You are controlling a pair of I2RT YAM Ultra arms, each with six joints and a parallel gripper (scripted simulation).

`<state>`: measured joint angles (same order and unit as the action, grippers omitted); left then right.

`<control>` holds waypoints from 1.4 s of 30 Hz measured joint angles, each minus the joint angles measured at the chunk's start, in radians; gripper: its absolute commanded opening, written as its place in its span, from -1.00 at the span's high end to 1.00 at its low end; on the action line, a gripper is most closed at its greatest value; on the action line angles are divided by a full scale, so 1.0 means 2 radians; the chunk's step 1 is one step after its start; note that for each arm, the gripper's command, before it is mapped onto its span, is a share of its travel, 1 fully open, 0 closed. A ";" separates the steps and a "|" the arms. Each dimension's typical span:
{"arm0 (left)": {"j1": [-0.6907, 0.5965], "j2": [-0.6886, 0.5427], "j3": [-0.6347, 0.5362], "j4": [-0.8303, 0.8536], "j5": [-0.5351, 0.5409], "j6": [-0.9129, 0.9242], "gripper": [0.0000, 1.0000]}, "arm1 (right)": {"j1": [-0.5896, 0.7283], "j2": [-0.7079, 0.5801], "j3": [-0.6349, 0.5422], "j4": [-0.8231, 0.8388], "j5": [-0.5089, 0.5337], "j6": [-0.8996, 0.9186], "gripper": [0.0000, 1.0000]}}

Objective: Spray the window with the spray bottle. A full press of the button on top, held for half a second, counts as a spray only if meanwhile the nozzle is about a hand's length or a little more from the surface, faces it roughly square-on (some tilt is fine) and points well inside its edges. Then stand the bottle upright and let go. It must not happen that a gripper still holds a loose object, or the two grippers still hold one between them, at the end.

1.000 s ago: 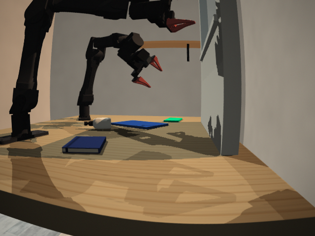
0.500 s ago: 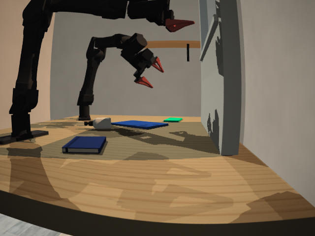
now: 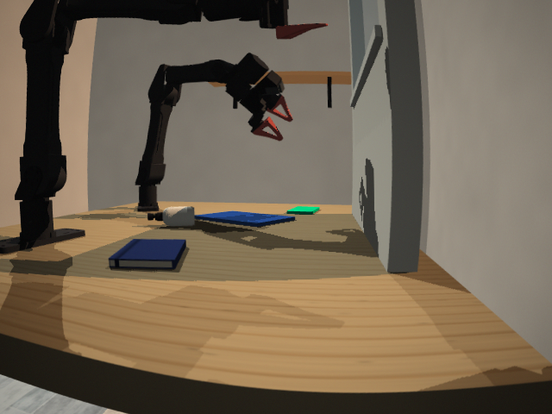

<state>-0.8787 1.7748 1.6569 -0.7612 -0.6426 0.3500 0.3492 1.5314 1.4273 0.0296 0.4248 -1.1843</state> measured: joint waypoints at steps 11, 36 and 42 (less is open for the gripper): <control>0.105 -0.088 -0.071 0.083 0.068 -0.038 -1.00 | -0.041 -0.057 -0.043 -0.004 -0.046 0.131 -1.00; 0.296 -0.247 -0.209 0.260 0.215 -0.116 -1.00 | -0.118 -0.165 -0.129 -0.010 -0.145 0.404 -1.00; 0.354 -0.297 -0.249 0.304 0.254 -0.138 -1.00 | -0.141 -0.197 -0.154 -0.013 -0.171 0.479 -1.00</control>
<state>-0.1699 1.1805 1.1599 -0.1528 -0.1337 0.0734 0.0669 1.1378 1.1191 0.0044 0.0834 -0.2264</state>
